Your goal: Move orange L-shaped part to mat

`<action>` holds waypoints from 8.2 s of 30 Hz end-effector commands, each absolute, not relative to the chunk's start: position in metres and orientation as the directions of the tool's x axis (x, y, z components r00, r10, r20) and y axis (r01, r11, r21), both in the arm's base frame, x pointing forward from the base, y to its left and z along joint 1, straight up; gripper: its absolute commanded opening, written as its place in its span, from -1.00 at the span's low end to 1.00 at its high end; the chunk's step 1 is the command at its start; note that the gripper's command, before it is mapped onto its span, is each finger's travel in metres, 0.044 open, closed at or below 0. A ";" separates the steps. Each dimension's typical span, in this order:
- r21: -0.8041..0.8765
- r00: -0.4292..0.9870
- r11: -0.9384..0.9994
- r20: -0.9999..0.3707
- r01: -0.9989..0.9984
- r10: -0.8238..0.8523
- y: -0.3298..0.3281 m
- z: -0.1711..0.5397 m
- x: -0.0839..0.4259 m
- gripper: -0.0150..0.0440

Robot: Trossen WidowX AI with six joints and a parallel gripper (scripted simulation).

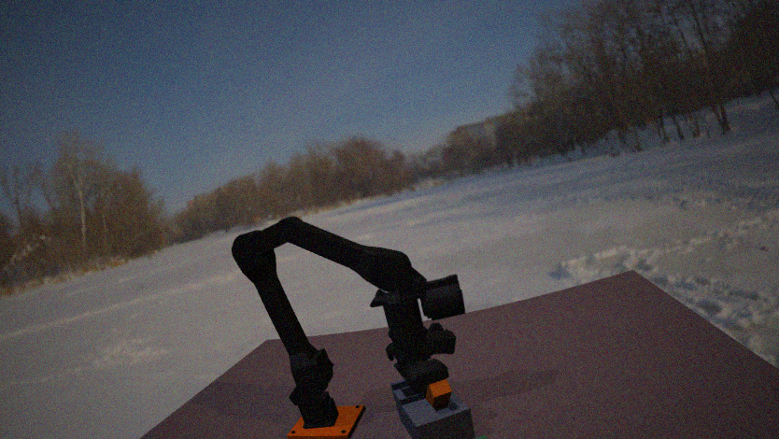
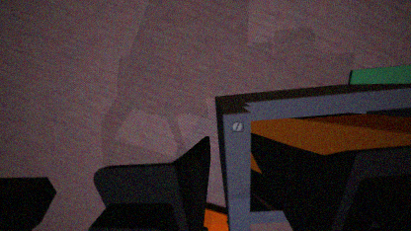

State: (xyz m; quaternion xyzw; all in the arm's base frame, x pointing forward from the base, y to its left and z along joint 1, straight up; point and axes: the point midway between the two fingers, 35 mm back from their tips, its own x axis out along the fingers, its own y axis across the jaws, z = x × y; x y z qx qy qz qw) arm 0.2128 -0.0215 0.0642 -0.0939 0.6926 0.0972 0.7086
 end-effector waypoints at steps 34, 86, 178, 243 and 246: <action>-0.008 0.026 0.964 -1.000 -0.265 -0.001 -0.023 0.169 0.211 0.12; 0.016 0.019 0.269 -1.000 0.963 -0.007 -0.092 0.142 0.241 0.46; 0.016 0.019 0.269 -1.000 0.963 -0.007 -0.092 0.152 0.241 -0.49; 0.014 0.020 0.269 -1.000 0.963 -0.020 -0.243 0.187 0.268 -0.49; 0.014 0.021 0.269 -1.000 0.963 -0.021 -0.253 0.187 0.269 -0.49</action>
